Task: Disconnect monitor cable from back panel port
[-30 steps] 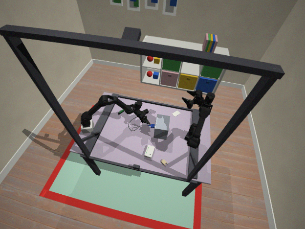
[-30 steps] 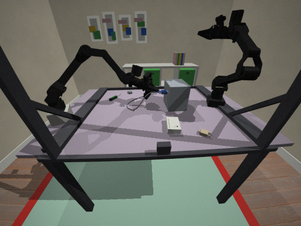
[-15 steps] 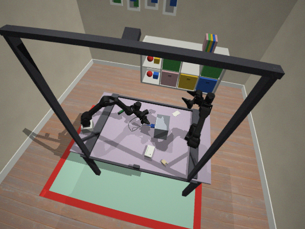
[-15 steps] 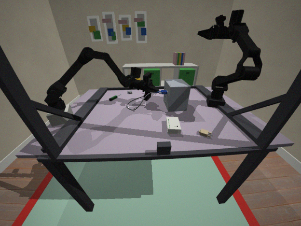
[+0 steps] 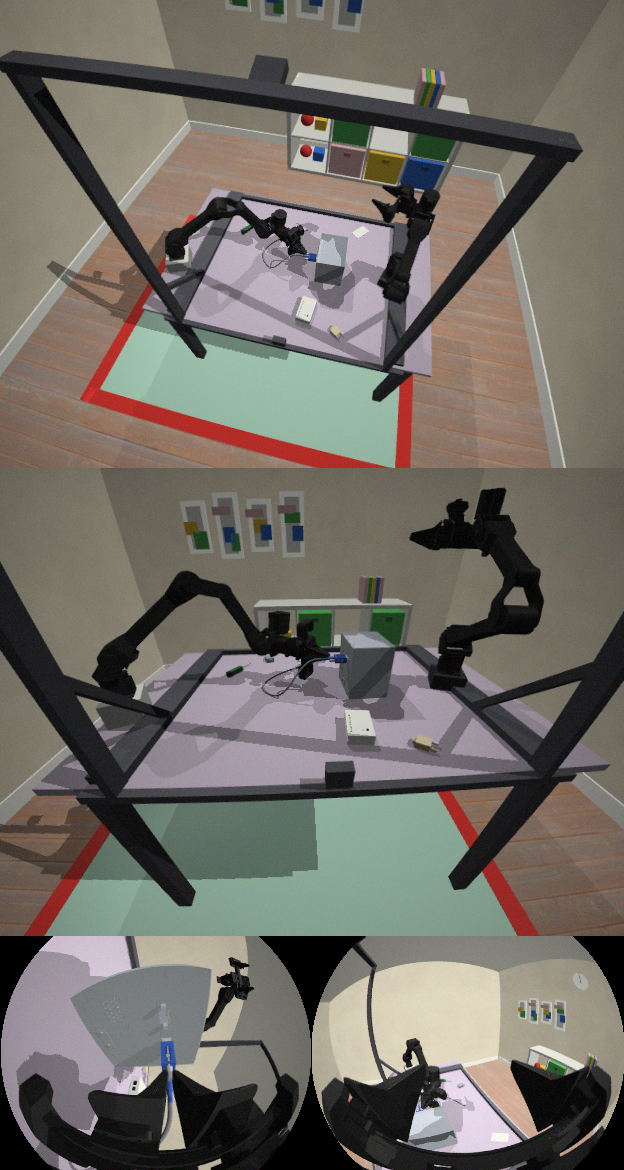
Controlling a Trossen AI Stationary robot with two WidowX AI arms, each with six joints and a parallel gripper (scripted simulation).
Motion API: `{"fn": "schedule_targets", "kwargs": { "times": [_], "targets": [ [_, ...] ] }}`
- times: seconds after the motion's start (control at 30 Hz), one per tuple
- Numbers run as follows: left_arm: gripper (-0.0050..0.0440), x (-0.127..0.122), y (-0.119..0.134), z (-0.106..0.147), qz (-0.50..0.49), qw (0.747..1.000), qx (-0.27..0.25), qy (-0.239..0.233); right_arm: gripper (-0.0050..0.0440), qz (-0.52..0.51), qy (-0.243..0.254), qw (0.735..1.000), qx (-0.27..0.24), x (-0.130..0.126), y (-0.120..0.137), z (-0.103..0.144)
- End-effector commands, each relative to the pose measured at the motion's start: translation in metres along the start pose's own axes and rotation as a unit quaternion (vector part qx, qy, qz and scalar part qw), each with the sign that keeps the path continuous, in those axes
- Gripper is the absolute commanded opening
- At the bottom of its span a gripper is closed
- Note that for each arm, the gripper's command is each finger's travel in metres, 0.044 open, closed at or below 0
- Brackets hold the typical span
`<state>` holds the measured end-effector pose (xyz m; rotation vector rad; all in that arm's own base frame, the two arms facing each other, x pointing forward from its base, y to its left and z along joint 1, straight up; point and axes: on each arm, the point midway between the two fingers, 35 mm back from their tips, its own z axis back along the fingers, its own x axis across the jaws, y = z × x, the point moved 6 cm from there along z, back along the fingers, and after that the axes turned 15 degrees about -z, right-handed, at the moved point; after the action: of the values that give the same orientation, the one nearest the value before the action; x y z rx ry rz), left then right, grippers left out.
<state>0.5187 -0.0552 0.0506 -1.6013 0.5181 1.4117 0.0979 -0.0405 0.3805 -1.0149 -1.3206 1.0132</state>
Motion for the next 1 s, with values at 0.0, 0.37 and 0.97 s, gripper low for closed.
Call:
{"fn": "schedule_targets", "kwargs": {
  "times": [0.0, 0.37, 0.97],
  "targets": [
    [0.0, -0.0087, -0.0061, -0.0006, 0.0, 1.0, -0.004, 0.017, 0.044, 0.003, -0.001, 1.0, -0.001, 0.0017, -0.0025, 0.0003],
    [0.0, -0.005, -0.0048, -0.0006, 0.028, 0.999, -0.008, 0.037, 0.044, 0.003, -0.001, 1.0, -0.001, 0.0017, -0.0025, 0.0003],
    [0.0264, -0.005, -0.0048, -0.0006, 0.028, 0.999, -0.008, 0.037, 0.044, 0.003, -0.001, 1.0, -0.001, 0.0017, -0.0025, 0.0003]
  ]
}}
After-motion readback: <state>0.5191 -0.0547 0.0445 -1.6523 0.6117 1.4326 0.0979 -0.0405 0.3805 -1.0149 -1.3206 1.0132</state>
